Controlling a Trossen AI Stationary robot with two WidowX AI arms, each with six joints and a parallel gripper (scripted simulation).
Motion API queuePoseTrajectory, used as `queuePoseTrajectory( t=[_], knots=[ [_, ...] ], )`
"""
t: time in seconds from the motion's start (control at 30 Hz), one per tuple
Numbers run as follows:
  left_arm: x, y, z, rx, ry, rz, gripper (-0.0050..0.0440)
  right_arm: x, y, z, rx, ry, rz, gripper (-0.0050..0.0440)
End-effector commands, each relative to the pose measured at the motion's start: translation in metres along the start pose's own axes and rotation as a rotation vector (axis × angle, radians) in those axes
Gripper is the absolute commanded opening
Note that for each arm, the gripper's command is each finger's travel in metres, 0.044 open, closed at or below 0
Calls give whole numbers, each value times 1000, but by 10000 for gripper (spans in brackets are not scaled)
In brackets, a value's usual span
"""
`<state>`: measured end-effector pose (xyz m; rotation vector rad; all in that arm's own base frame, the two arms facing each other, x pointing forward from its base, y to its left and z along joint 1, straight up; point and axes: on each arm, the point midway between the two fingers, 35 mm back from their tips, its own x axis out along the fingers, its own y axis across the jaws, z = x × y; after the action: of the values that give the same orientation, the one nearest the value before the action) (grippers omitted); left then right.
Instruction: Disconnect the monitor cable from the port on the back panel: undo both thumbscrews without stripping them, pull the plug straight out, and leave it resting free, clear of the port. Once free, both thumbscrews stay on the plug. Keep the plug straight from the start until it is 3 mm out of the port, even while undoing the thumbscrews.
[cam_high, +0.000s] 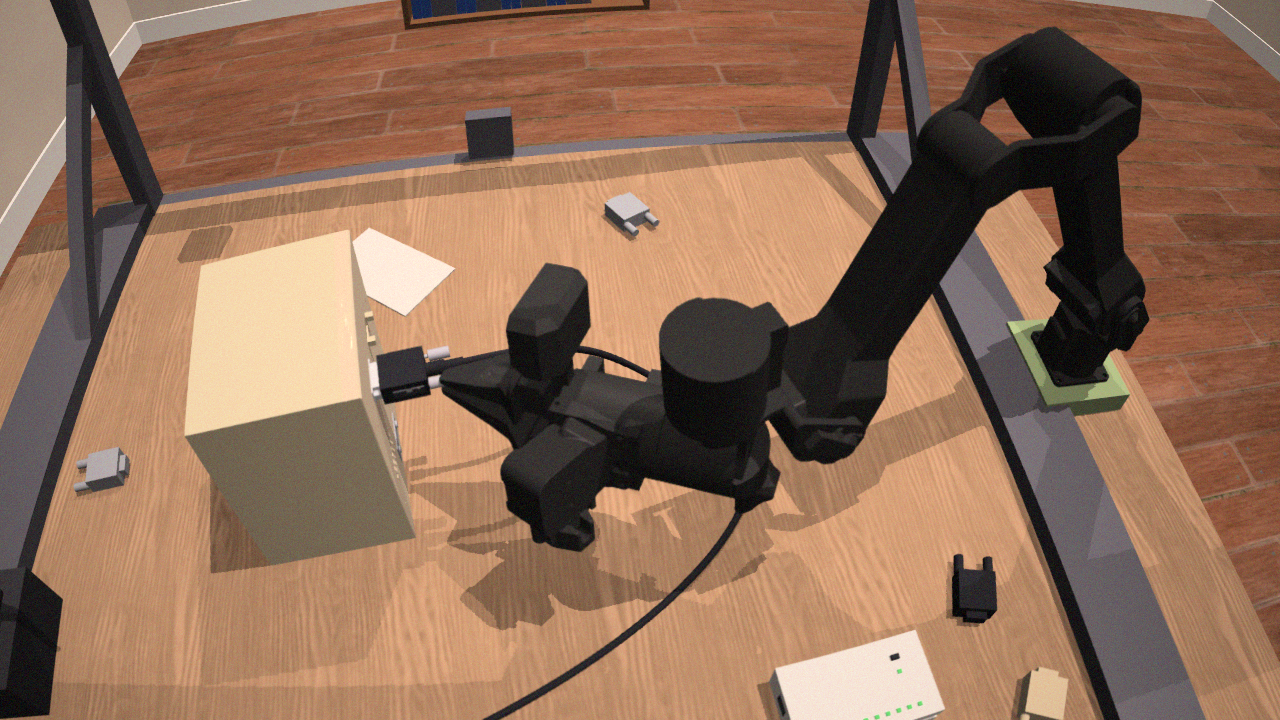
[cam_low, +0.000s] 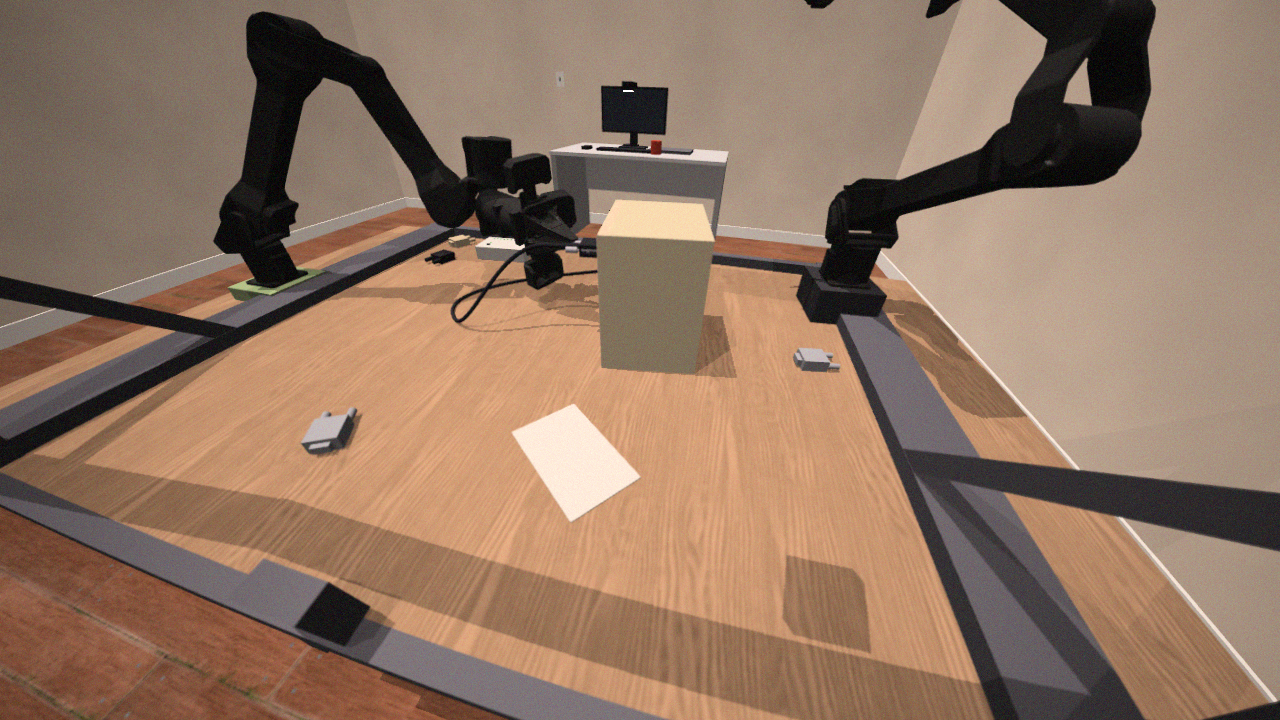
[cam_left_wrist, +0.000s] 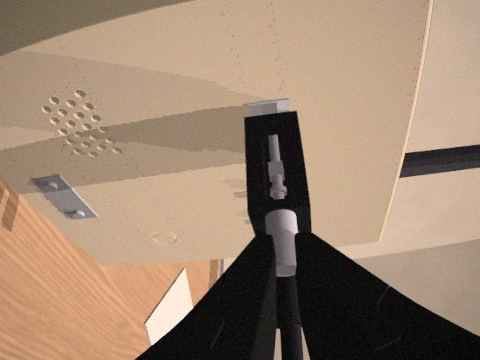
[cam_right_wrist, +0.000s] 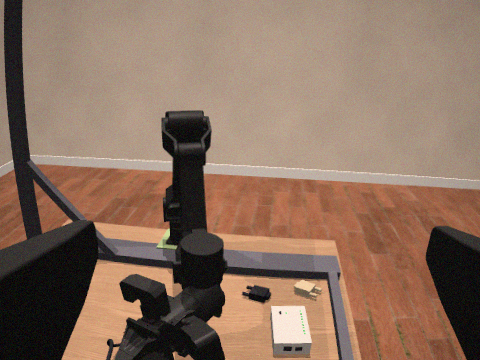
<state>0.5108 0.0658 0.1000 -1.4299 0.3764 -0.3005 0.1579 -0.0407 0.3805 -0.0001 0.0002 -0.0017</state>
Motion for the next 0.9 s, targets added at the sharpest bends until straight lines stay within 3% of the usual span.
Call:
queuePoseTrajectory(
  t=[0.0,0.27,0.33,0.4,0.87],
  knots=[
    [0,-10,2,-10,-3,-40,0,0,1,3,-5,-1,2,440],
    [0,-8,2,-68,-4,-80,0,0,1,3,-5,-1,2,440],
    [0,-8,2,-68,-4,-80,48,0,1,3,-5,-1,2,440],
    [0,-8,2,-68,-4,-80,48,0,1,3,-5,-1,2,440],
    [0,-8,2,-68,-4,-80,384,0,1,3,-5,-1,2,440]
  ],
)
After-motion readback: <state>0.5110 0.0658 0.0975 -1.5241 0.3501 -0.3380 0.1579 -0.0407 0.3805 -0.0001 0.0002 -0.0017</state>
